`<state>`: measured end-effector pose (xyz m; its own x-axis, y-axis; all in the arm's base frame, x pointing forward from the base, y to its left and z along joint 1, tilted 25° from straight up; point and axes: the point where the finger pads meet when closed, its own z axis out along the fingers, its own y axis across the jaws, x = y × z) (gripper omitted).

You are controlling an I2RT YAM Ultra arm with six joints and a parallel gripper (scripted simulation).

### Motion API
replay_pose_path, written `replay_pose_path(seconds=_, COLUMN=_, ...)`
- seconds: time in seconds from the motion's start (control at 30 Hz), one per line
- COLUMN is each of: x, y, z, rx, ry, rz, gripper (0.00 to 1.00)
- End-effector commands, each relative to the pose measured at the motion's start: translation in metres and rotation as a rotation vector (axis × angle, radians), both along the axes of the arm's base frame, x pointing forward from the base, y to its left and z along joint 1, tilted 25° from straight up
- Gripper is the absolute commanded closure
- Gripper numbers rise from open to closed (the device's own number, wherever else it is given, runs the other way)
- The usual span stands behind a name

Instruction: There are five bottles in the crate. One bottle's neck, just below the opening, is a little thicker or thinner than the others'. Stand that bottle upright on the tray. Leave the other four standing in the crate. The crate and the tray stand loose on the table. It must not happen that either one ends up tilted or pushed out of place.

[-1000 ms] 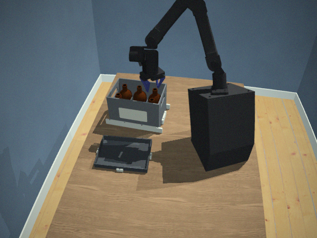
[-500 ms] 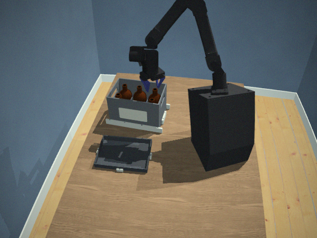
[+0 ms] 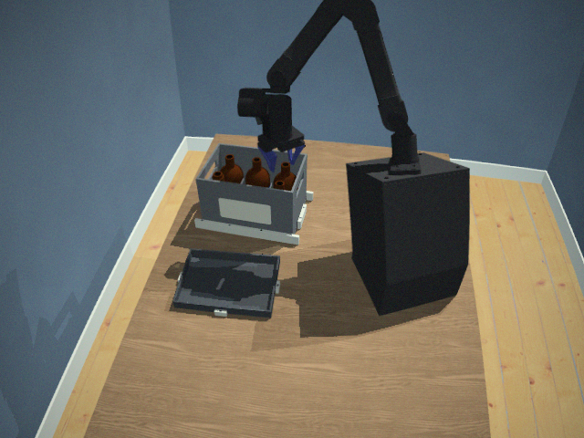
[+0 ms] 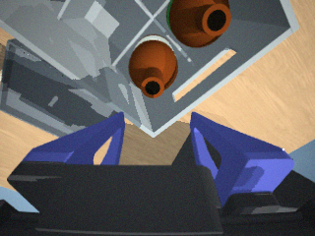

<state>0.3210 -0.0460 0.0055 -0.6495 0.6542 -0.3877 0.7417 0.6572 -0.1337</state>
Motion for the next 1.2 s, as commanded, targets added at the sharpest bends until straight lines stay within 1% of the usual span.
replay_pose_path(seconds=0.0, x=0.007, y=-0.001, z=0.000, rx=-0.005, ry=-0.025, rz=0.007, gripper=0.39)
replay_pose_path(seconds=0.03, x=0.006, y=-0.001, z=0.000, rx=-0.004, ry=-0.027, rz=0.009, gripper=0.39)
replay_pose_path(seconds=0.07, x=0.002, y=-0.002, z=-0.005, rx=-0.004, ry=-0.012, rz=0.009, gripper=0.39)
replay_pose_path(seconds=0.1, x=0.002, y=-0.003, z=-0.009, rx=-0.004, ry=-0.004, rz=0.007, gripper=0.39)
replay_pose_path(seconds=0.17, x=0.002, y=-0.003, z=-0.009, rx=-0.004, ry=-0.004, rz=0.007, gripper=0.39)
replay_pose_path(seconds=0.2, x=0.011, y=-0.001, z=0.001, rx=-0.002, ry=-0.042, rz=0.012, gripper=0.39)
replay_pose_path(seconds=0.27, x=0.003, y=-0.005, z=-0.012, rx=-0.004, ry=-0.004, rz=0.004, gripper=0.39)
replay_pose_path(seconds=0.3, x=0.001, y=-0.006, z=-0.015, rx=-0.004, ry=0.003, rz=0.003, gripper=0.39)
replay_pose_path(seconds=0.33, x=0.001, y=-0.006, z=-0.017, rx=-0.004, ry=0.003, rz=0.004, gripper=0.39)
replay_pose_path(seconds=0.4, x=0.008, y=-0.005, z=-0.016, rx=-0.002, ry=-0.013, rz=0.011, gripper=0.39)
replay_pose_path(seconds=0.47, x=0.006, y=-0.007, z=-0.016, rx=-0.002, ry=-0.016, rz=0.008, gripper=0.39)
replay_pose_path(seconds=0.53, x=0.010, y=-0.009, z=-0.020, rx=-0.005, ry=-0.016, rz=0.003, gripper=0.39)
replay_pose_path(seconds=0.63, x=0.005, y=-0.008, z=-0.027, rx=-0.004, ry=0.000, rz=0.011, gripper=0.39)
replay_pose_path(seconds=0.73, x=0.006, y=-0.008, z=-0.026, rx=-0.003, ry=-0.007, rz=0.011, gripper=0.39)
replay_pose_path(seconds=0.77, x=0.025, y=-0.009, z=-0.009, rx=-0.003, ry=-0.073, rz=0.007, gripper=0.39)
replay_pose_path(seconds=0.83, x=0.021, y=-0.012, z=-0.021, rx=-0.004, ry=-0.040, rz=0.002, gripper=0.39)
replay_pose_path(seconds=0.93, x=0.019, y=-0.009, z=-0.026, rx=-0.003, ry=-0.031, rz=0.014, gripper=0.39)
replay_pose_path(seconds=1.0, x=0.019, y=-0.011, z=-0.022, rx=-0.003, ry=-0.045, rz=0.010, gripper=0.39)
replay_pose_path(seconds=1.1, x=0.015, y=-0.012, z=-0.030, rx=-0.005, ry=-0.023, rz=0.008, gripper=0.39)
replay_pose_path(seconds=1.17, x=0.015, y=-0.011, z=-0.029, rx=-0.004, ry=-0.027, rz=0.011, gripper=0.39)
